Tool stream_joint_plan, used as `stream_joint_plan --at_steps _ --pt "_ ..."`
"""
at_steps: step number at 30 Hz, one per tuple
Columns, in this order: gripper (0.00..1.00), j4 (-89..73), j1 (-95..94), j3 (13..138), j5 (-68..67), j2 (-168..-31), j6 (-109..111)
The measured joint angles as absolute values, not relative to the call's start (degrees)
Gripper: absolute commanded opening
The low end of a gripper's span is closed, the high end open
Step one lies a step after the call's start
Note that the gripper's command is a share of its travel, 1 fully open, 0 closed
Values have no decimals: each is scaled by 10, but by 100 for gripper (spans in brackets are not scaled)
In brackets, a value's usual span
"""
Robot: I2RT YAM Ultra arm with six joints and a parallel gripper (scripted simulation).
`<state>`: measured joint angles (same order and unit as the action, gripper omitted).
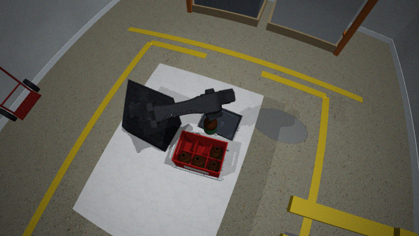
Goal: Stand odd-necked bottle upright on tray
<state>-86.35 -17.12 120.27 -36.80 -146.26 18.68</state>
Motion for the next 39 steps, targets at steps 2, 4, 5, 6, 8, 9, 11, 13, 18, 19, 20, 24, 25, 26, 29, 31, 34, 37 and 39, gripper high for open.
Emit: stream_joint_plan --at_steps 2,4,5,6,8,9,11,13,18,19,20,24,25,26,29,31,34,37,39 --pt "0 -865 -172 1209 -368 -1465 185" --pt "0 -864 -173 1213 -368 -1470 183" --pt "0 -865 -174 1214 -368 -1472 182" --pt "0 -865 -175 1215 -368 -1475 182" --pt "0 -865 -176 1215 -366 -1477 180" --pt "0 -865 -176 1215 -366 -1476 180" --pt "0 -866 -177 1217 -366 -1476 179" --pt "0 -867 -177 1219 -366 -1476 178" --pt "0 -867 -177 1221 -366 -1477 178" --pt "0 -867 -177 1221 -366 -1478 178" --pt "0 -867 -177 1221 -366 -1478 178" --pt "0 -867 -177 1221 -366 -1478 178" --pt "0 -867 -177 1221 -366 -1478 178" --pt "0 -867 -177 1221 -366 -1478 178" --pt "0 -867 -177 1221 -366 -1478 178" --pt "0 -867 -177 1221 -366 -1478 178" --pt "0 -867 -177 1221 -366 -1478 178" --pt "0 -867 -177 1221 -366 -1478 178" --pt "0 -867 -177 1221 -366 -1478 178"
